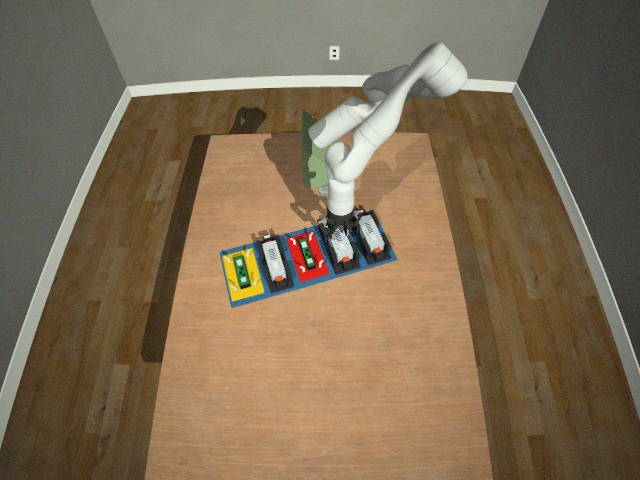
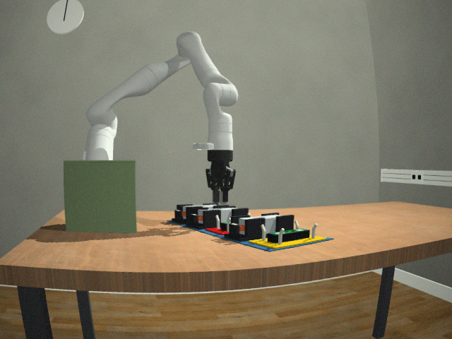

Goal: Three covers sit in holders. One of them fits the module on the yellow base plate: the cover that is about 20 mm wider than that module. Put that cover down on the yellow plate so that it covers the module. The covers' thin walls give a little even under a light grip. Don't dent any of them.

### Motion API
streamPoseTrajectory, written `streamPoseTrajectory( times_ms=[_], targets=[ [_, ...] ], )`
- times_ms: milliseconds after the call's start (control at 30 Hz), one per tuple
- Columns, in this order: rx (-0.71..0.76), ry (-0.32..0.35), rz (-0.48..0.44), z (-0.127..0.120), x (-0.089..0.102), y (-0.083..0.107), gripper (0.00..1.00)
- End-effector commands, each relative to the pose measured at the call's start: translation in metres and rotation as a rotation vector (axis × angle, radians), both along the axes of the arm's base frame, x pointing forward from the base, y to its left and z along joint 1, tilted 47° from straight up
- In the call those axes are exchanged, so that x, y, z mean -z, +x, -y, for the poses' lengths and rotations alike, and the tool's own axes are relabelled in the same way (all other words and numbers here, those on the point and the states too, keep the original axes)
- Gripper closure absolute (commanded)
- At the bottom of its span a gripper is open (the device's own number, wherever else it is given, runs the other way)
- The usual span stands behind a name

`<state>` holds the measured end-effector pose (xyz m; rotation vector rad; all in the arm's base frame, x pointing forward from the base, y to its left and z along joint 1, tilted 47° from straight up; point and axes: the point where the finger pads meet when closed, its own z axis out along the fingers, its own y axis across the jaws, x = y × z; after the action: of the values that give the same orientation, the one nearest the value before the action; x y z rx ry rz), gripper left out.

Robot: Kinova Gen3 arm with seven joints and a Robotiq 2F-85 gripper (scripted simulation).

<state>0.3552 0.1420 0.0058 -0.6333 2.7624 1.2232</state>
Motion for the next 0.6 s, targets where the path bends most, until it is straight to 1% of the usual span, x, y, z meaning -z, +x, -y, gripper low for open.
streamPoseTrajectory(
  times_ms=[0, 567],
  targets=[
    [0.001, 0.000, 0.001, 0.0062, -0.0056, 0.0014, 1.00],
    [0.001, 0.000, 0.001, 0.0060, -0.0055, 0.0014, 0.99]
  ],
)
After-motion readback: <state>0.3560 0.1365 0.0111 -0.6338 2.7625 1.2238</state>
